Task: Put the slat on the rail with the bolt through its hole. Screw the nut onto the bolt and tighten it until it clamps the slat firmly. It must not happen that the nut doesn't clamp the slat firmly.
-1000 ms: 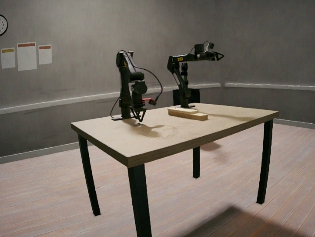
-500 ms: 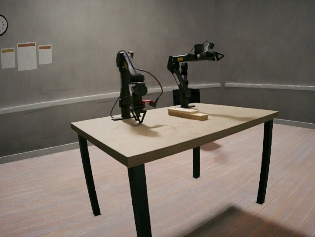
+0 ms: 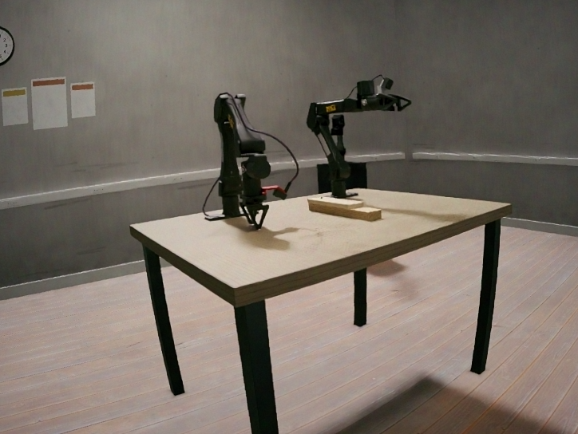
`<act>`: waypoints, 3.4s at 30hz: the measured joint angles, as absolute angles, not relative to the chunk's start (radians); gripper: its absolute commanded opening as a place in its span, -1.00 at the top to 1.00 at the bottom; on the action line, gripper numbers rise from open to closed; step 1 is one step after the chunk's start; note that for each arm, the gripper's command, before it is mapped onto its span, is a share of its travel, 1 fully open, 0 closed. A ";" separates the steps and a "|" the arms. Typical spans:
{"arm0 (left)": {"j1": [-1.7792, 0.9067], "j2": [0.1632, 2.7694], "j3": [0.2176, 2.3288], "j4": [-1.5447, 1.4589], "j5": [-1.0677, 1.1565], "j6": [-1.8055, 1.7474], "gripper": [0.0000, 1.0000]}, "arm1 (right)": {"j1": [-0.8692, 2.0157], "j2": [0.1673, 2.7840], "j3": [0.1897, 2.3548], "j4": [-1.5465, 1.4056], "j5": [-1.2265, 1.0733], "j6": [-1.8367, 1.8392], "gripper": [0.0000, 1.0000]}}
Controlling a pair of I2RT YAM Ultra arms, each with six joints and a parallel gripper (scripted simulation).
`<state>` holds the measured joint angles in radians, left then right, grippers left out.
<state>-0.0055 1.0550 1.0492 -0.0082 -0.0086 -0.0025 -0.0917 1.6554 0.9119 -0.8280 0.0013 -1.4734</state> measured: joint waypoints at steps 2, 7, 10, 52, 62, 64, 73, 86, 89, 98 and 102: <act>-0.006 1.055 1.049 -0.008 -0.009 -0.002 -1.00 | -0.092 1.655 0.912 -0.828 0.001 -1.473 -0.09; -0.006 1.055 1.049 -0.008 -0.009 -0.002 -1.00 | -0.092 1.655 0.912 -0.828 0.001 -1.473 0.45; -0.006 1.055 1.049 -0.008 -0.009 -0.002 -1.00 | -0.092 1.655 0.912 -0.828 0.001 -1.473 0.53; -0.006 1.055 1.049 -0.008 -0.009 -0.002 -1.00 | -0.092 1.655 0.912 -0.831 0.001 -1.473 0.75; -0.006 1.055 1.049 -0.008 -0.009 -0.002 -1.00 | -0.092 1.655 0.936 -0.874 0.001 -1.473 0.75; -0.006 1.055 1.049 -0.008 -0.009 -0.002 -1.00 | -0.092 1.653 0.943 -0.882 0.001 -1.473 0.75; -0.006 1.055 1.049 -0.008 -0.009 -0.002 -1.00 | -0.092 1.635 0.969 -0.923 0.001 -1.473 0.75; -0.006 1.055 1.049 -0.008 -0.009 -0.002 -1.00 | -0.092 1.613 1.011 -0.986 0.001 -1.473 0.75; -0.006 1.055 1.049 -0.008 -0.009 -0.002 -1.00 | -0.092 1.610 1.019 -1.000 0.001 -1.473 0.75; -0.006 1.055 1.049 -0.008 -0.009 -0.002 -1.00 | -0.092 1.592 1.052 -1.046 0.001 -1.473 0.75; -0.006 1.055 1.049 -0.008 -0.009 -0.002 -1.00 | -0.092 1.586 1.063 -1.063 0.001 -1.473 0.75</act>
